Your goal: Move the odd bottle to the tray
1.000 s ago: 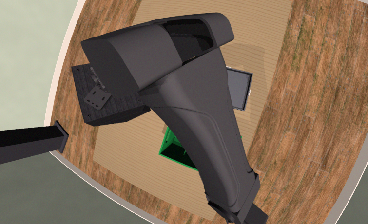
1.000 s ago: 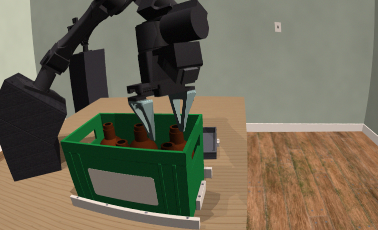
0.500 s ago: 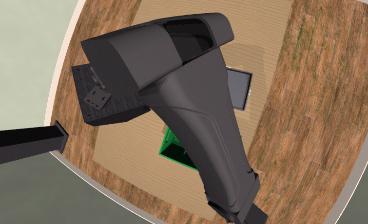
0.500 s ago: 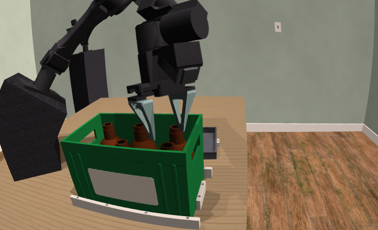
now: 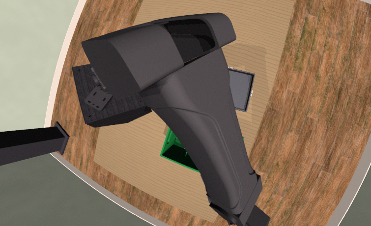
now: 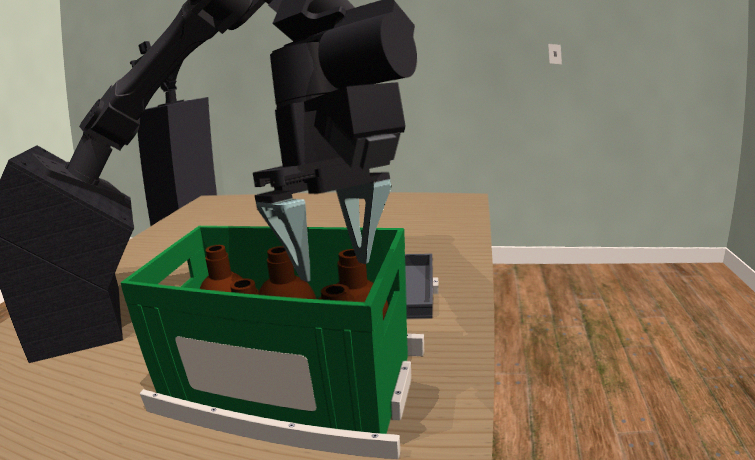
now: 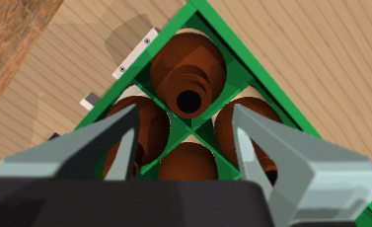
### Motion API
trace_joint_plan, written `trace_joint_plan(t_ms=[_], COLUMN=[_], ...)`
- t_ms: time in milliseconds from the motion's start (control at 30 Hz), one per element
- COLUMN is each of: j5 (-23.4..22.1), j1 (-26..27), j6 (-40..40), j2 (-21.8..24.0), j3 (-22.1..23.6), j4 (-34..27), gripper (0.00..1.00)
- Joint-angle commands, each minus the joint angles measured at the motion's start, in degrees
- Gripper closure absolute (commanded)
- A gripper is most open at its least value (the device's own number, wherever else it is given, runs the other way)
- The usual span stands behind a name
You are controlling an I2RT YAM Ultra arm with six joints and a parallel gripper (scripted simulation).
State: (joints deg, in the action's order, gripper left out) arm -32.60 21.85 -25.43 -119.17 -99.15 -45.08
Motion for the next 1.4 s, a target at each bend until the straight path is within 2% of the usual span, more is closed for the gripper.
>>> trace_joint_plan(t_ms=[0, 567, 933, 967, 1367], j5=[0.6, 0.6, 0.3, 0.3, 0.3], j1=[1.0, 1.0, 1.3, 1.3, 1.4], j6=[-0.4, -0.4, 0.5, 0.5, 0.6], j2=[0.1, 0.1, -1.4, 0.6, 0.2], j3=[0.2, 0.1, -2.3, -2.4, -2.6], j4=[0.7, 0.7, -0.8, -0.9, -0.7], gripper=[0.39, 0.39, 0.39, 0.39, 0.39])
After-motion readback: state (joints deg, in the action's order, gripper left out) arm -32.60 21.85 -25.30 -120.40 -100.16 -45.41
